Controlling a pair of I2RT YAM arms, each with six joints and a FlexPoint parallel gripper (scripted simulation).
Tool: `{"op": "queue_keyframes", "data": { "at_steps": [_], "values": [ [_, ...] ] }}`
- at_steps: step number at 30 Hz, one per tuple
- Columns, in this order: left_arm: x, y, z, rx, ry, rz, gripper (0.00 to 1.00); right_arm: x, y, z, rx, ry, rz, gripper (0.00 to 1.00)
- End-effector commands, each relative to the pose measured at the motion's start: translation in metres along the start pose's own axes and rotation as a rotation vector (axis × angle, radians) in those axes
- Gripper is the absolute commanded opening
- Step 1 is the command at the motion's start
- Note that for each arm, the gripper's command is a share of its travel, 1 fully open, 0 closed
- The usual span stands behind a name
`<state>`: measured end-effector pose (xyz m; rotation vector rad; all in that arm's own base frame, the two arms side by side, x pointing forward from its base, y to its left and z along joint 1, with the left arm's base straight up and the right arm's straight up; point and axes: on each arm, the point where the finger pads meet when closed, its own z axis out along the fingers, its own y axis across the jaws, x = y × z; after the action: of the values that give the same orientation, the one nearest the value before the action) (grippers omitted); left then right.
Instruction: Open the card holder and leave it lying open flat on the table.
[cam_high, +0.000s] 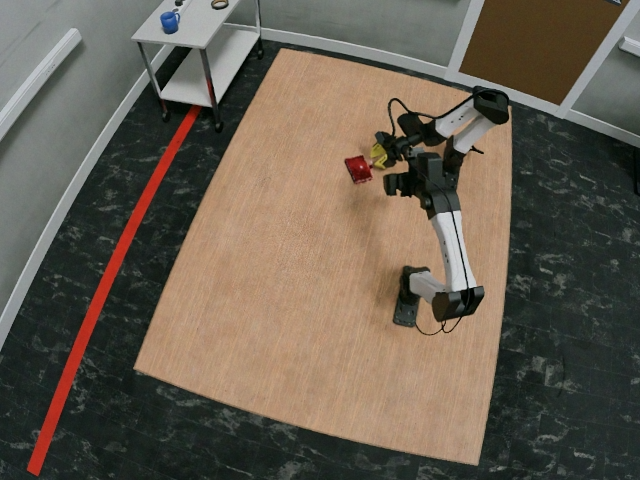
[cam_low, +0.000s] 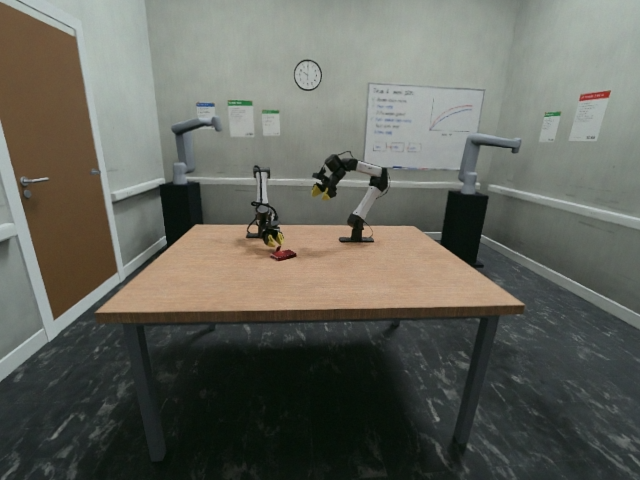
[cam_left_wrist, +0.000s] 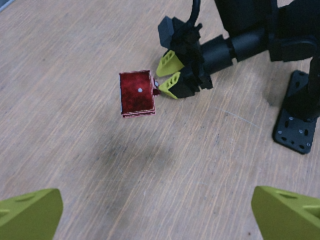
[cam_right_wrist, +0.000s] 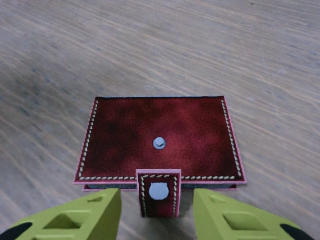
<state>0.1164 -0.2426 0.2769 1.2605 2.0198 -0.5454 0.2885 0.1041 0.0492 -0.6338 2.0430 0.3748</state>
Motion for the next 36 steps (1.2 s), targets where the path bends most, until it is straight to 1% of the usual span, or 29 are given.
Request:
{"op": "queue_keyframes", "data": {
  "at_steps": [1, 12, 16, 17, 19, 26, 27, 28, 29, 31, 33, 36],
  "values": [
    [-0.01, 0.004, -0.003, -0.016, -0.057, -0.013, 1.0, -0.021, -0.004, 0.007, 0.012, -0.051, -0.023, 0.39],
    [-0.006, 0.009, 0.005, -0.033, -0.067, -0.02, 1.0, -0.022, -0.004, 0.023, 0.01, -0.046, -0.02, 0.39],
    [-0.005, 0.009, 0.007, -0.031, -0.068, -0.018, 1.0, -0.025, -0.005, 0.024, 0.01, -0.043, -0.019, 0.39],
    [-0.006, 0.009, 0.007, -0.031, -0.073, -0.017, 1.0, -0.026, -0.005, 0.023, 0.01, -0.046, -0.02, 0.33],
    [-0.003, 0.008, 0.009, -0.027, -0.07, -0.013, 1.0, -0.02, -0.003, 0.022, 0.007, -0.035, -0.018, 0.27],
    [-0.001, 0.007, 0.014, -0.018, -0.076, -0.009, 1.0, -0.019, -0.003, 0.02, 0.003, -0.037, -0.02, 0.08],
    [-0.001, 0.007, 0.014, -0.018, -0.077, -0.009, 1.0, -0.02, -0.003, 0.019, 0.004, -0.041, -0.022, 0.0],
    [0.0, 0.008, 0.015, -0.018, -0.077, -0.009, 1.0, -0.021, -0.003, 0.018, 0.005, -0.044, -0.023, 0.0],
    [0.0, 0.008, 0.016, -0.018, -0.078, -0.008, 1.0, -0.021, -0.002, 0.018, 0.005, -0.045, -0.023, 0.09],
    [0.0, 0.009, 0.016, -0.025, -0.083, -0.015, 1.0, -0.016, -0.002, 0.018, 0.008, -0.022, -0.01, 0.09],
    [0.0, 0.009, 0.016, -0.025, -0.083, -0.015, 1.0, -0.016, -0.002, 0.018, 0.008, -0.022, -0.01, 0.09],
    [-0.009, 0.017, 0.013, -0.061, -0.113, -0.045, 1.0, -0.02, -0.003, 0.02, 0.011, -0.006, 0.003, 0.09]
  ]
}}
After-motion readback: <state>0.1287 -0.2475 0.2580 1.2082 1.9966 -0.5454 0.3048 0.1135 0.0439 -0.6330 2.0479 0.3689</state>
